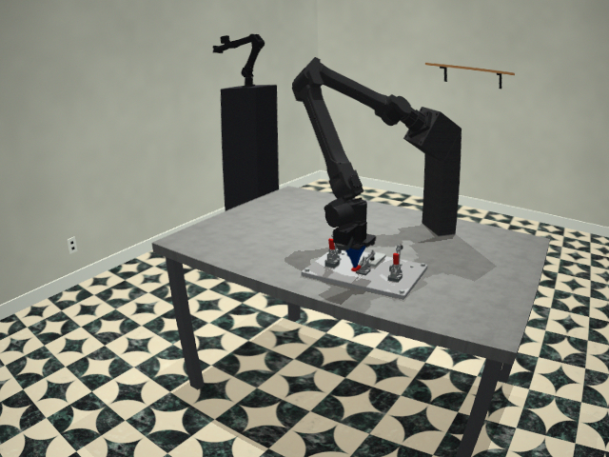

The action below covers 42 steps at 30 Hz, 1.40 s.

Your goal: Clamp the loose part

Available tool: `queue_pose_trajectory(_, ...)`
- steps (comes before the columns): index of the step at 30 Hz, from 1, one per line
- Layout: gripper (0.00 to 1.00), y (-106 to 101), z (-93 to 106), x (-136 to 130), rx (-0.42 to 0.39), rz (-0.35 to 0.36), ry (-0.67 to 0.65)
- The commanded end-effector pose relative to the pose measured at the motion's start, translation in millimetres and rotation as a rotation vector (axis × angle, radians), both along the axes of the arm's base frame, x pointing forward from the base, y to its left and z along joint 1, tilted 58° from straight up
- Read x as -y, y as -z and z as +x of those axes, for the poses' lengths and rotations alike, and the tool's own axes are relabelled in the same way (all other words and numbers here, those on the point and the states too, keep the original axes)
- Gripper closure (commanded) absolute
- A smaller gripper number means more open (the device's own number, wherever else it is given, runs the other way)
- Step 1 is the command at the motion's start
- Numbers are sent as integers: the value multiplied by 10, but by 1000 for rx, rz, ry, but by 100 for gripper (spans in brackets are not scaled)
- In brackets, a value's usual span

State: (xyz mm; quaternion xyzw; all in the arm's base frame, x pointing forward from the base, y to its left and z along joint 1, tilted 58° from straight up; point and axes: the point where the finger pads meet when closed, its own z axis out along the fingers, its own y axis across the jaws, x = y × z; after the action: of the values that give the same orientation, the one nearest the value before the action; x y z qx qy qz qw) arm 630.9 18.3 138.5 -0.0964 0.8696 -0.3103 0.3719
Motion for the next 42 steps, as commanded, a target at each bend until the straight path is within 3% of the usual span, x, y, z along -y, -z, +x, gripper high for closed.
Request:
queue_pose_trajectory(1,100,-25,47,11,10,0,-2)
queue_pose_trajectory(42,100,24,80,73,7,-1,6)
